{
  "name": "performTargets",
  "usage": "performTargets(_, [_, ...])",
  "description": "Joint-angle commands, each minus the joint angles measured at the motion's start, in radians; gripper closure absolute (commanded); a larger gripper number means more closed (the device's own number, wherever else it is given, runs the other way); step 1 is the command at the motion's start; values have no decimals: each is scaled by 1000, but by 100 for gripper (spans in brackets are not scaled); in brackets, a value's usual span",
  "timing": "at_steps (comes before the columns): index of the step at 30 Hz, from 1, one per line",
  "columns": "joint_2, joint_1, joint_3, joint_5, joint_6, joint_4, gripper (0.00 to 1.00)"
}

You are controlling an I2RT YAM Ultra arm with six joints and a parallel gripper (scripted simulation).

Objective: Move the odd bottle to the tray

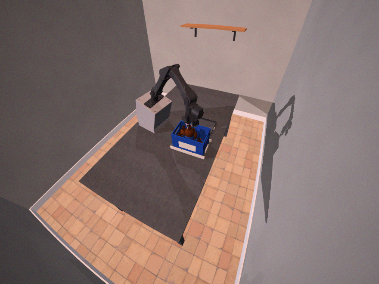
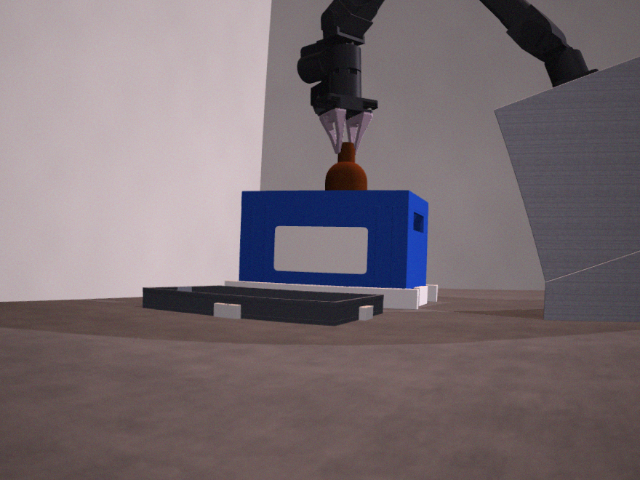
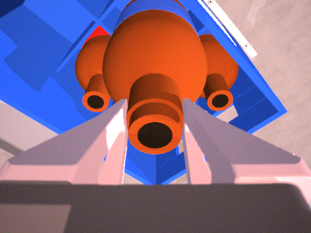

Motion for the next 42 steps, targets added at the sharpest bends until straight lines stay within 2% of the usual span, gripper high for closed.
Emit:
performTargets(1, [-59, -18, 46, -3, -4, -32, 100])
performTargets(42, [-64, -19, 60, -4, -5, -51, 100])
